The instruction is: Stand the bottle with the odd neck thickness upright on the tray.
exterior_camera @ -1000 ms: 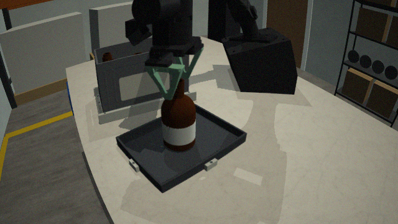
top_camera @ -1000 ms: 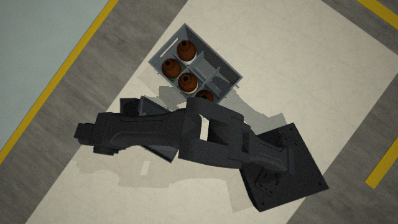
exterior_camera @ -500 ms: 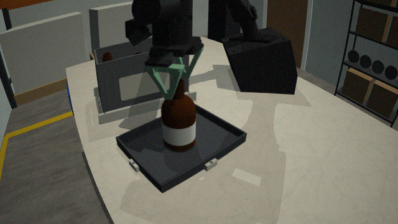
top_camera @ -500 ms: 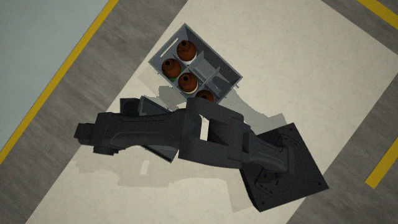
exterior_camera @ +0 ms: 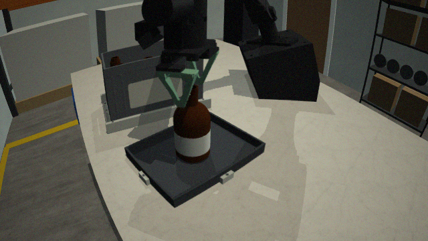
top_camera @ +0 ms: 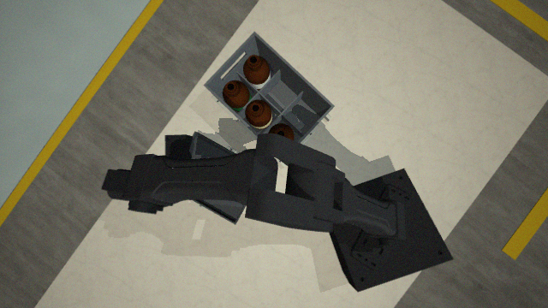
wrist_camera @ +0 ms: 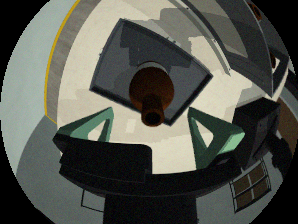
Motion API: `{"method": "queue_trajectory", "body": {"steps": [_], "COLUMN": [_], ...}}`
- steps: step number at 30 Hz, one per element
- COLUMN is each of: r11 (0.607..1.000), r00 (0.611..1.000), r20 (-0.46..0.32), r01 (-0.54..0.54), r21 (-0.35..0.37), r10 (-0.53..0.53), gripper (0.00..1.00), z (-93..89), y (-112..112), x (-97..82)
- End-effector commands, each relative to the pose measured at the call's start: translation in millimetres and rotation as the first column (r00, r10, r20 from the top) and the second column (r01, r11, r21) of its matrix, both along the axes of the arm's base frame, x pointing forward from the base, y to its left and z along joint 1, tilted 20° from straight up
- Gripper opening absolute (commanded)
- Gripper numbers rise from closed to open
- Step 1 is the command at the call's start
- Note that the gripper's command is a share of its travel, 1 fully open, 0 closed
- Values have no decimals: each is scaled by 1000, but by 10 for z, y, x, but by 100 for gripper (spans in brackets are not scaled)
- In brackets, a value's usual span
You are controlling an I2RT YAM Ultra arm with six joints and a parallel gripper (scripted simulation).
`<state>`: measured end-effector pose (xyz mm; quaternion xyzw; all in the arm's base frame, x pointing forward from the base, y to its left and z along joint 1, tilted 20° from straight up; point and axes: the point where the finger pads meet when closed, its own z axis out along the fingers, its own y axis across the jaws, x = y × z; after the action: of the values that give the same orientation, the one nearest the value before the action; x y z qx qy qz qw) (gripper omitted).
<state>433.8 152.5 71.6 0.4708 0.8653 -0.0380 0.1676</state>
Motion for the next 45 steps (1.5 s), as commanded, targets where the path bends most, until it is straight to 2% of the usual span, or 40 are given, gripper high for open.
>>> {"method": "queue_trajectory", "body": {"steps": [1, 23, 31, 45], "r11": [1000, 1000, 1000, 1000], "r00": [998, 998, 998, 998], "r20": [65, 56, 57, 57], "r01": [-15, -13, -10, -10], "r21": [19, 16, 18, 19], "r10": [14, 12, 9, 9], "gripper": [100, 100, 100, 100], "z": [269, 297, 373, 656], "y": [74, 84, 100, 160], "x": [66, 27, 1, -95]}}
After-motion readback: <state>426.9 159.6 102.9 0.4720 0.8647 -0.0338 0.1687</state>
